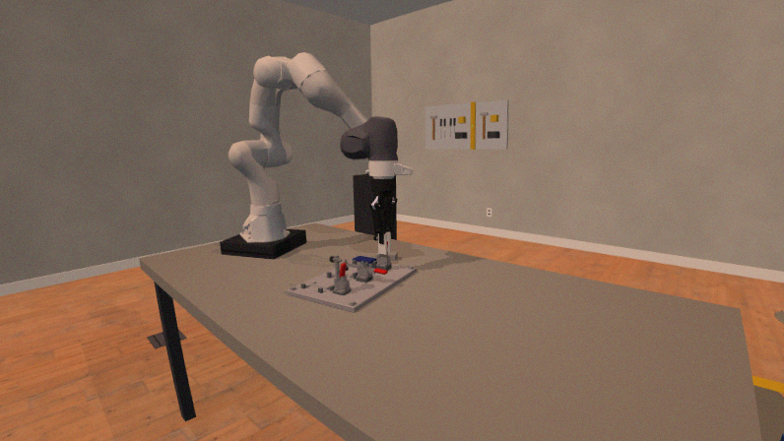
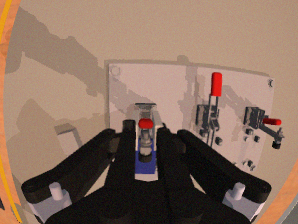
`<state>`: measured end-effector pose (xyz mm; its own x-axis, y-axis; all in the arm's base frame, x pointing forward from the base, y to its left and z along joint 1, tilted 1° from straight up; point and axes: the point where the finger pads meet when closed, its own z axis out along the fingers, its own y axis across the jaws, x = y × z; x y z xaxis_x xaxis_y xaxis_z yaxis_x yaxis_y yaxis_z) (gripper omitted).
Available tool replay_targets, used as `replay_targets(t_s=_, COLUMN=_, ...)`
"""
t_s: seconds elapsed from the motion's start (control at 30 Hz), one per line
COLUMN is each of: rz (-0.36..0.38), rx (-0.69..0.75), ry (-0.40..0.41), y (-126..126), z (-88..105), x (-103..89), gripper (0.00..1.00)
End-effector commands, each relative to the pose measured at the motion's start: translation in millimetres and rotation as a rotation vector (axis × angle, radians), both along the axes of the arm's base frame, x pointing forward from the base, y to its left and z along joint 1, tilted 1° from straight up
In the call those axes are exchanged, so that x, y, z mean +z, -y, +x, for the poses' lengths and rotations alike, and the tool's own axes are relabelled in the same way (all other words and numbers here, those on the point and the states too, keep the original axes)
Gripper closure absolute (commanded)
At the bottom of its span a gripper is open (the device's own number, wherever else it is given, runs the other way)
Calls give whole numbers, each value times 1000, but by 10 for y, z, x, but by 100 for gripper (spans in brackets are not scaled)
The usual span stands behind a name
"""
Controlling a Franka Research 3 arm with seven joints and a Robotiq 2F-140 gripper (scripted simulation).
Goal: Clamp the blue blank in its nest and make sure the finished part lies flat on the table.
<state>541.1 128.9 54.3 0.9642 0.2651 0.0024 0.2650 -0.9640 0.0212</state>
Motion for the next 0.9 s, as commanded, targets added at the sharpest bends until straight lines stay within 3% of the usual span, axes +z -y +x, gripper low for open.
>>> replay_targets(t_s=0.0, rz=-2, rx=-2, ry=4, y=-2, z=15, x=3, gripper=100)
replay_targets(t_s=0.87, rz=-2, rx=-2, ry=4, y=-21, z=85, x=5, gripper=100)
